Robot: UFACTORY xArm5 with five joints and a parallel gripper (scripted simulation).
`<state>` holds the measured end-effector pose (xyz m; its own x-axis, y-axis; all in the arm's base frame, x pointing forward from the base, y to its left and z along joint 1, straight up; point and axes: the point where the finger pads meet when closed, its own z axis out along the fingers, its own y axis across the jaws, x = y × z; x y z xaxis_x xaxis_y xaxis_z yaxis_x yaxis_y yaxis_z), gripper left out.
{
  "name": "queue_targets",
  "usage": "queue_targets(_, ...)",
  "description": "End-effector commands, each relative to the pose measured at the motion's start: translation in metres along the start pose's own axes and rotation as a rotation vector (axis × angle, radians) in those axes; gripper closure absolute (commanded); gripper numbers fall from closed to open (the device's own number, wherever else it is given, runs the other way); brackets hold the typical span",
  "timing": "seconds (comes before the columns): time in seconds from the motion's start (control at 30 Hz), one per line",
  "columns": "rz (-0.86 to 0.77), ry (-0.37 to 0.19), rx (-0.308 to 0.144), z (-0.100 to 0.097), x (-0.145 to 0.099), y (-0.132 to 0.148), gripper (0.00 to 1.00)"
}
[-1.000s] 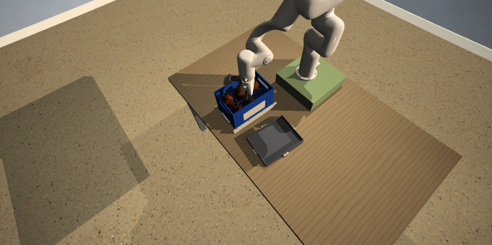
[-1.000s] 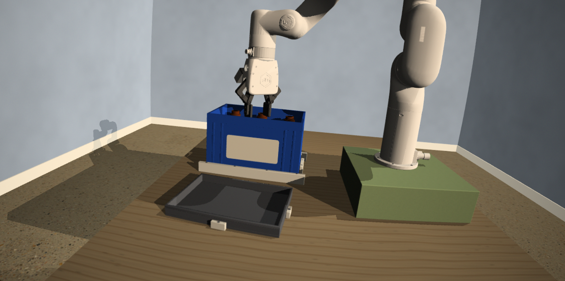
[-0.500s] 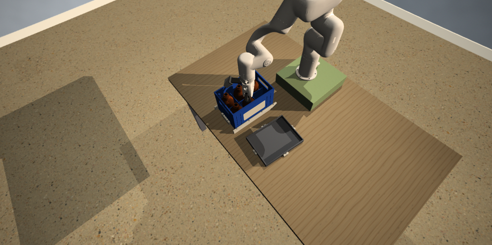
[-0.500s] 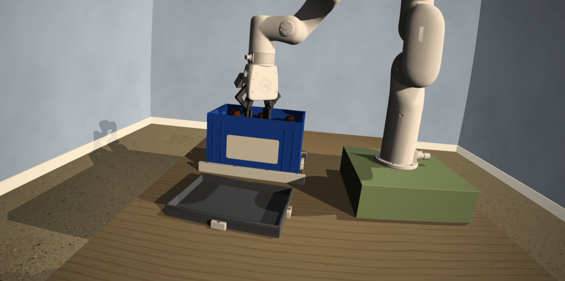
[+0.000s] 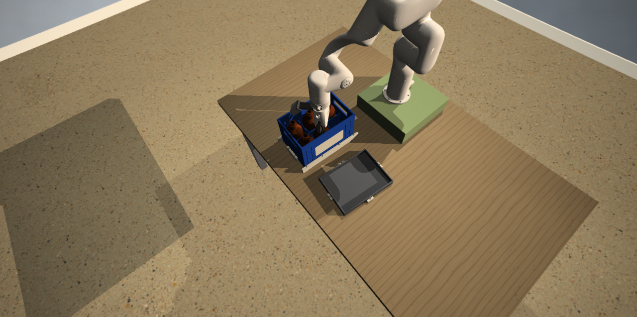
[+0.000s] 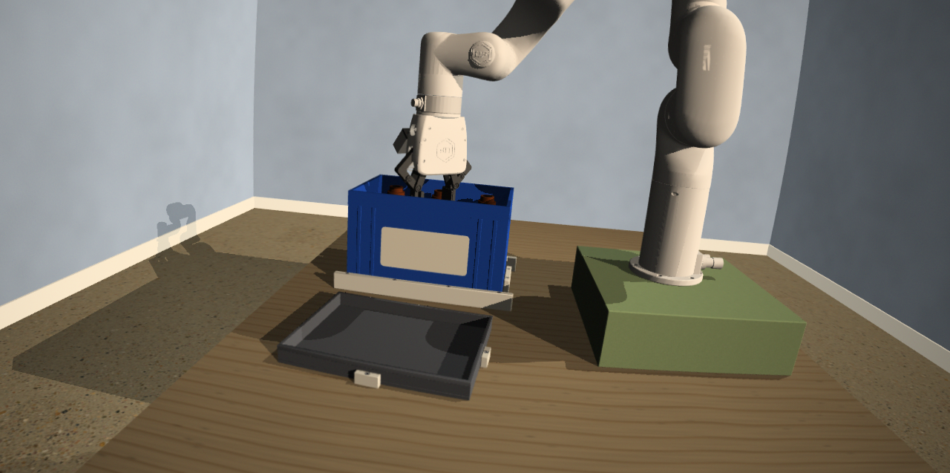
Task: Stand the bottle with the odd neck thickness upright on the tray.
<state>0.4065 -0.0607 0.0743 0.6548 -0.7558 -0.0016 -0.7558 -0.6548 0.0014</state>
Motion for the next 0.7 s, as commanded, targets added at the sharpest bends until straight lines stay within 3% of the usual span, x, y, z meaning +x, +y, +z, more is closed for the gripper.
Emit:
queue_targets(0.0,0.0,0.003,0.002,0.0002,0.001,-0.0009,0.35)
queue_targets(0.53,0.0,0.003,0.002,0.0004,0.001,-0.0009,0.35)
queue_targets(0.57,0.0,0.003,0.002,0.0004,0.001,-0.0009,1.0)
queue_targets(0.67,0.0,0.003,0.002,0.0004,0.001,-0.0009,1.0)
